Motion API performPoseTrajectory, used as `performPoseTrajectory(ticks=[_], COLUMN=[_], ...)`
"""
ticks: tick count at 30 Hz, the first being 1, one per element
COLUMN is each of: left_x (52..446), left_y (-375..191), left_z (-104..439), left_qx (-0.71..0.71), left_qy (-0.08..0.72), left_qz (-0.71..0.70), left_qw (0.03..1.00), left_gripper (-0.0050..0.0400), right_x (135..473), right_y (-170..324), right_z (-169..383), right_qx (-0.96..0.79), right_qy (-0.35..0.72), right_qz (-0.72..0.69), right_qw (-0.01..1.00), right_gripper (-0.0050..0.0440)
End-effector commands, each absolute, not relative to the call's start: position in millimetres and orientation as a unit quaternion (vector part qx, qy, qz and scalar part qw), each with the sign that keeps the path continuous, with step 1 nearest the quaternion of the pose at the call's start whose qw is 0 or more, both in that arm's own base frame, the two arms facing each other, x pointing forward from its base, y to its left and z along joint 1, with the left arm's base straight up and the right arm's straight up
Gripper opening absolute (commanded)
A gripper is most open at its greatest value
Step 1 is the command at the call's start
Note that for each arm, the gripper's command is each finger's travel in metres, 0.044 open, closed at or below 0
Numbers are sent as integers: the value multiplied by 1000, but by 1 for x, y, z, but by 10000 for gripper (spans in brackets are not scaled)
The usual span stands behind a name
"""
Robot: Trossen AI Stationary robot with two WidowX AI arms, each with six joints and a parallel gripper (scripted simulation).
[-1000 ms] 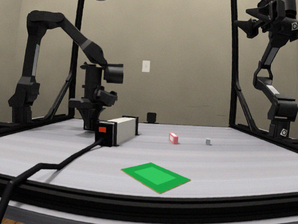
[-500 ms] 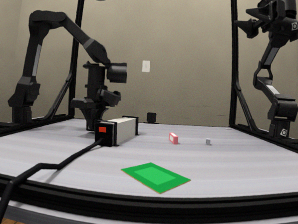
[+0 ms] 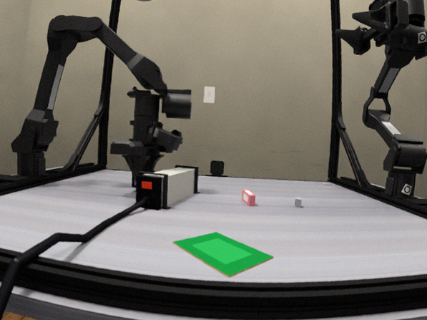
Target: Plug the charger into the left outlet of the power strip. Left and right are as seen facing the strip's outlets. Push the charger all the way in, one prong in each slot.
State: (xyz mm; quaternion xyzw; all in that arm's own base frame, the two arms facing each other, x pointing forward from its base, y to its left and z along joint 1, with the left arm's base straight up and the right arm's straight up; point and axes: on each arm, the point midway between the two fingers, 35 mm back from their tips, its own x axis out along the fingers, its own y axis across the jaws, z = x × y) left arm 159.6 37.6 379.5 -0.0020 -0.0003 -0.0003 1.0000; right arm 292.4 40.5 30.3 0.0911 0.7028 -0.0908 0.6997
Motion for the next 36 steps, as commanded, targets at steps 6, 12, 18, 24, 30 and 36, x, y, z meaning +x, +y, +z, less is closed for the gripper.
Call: performPoseTrajectory(ticks=[6,12,18,24,30,36], left_x=[159,159,159,159,159,159], left_y=[37,37,37,37,37,37], left_z=[382,382,382,382,382,382], left_qx=[2,2,2,2,2,2], left_qy=[-1,-1,-1,-1,-1,-1], left_qz=[0,0,0,0,0,0], left_qw=[1000,1000,1000,1000,1000,1000], left_gripper=[400,400,400,400,400,400], right_x=[314,315,312,313,315,318], right_y=[41,41,41,41,41,40], right_z=[38,38,38,38,38,38], right_qx=[94,94,94,94,95,95], right_qy=[693,693,693,693,692,692], right_qz=[-88,-88,-88,-88,-89,-89], right_qw=[709,710,710,710,710,710], right_gripper=[-50,-50,-50,-50,-50,-50])
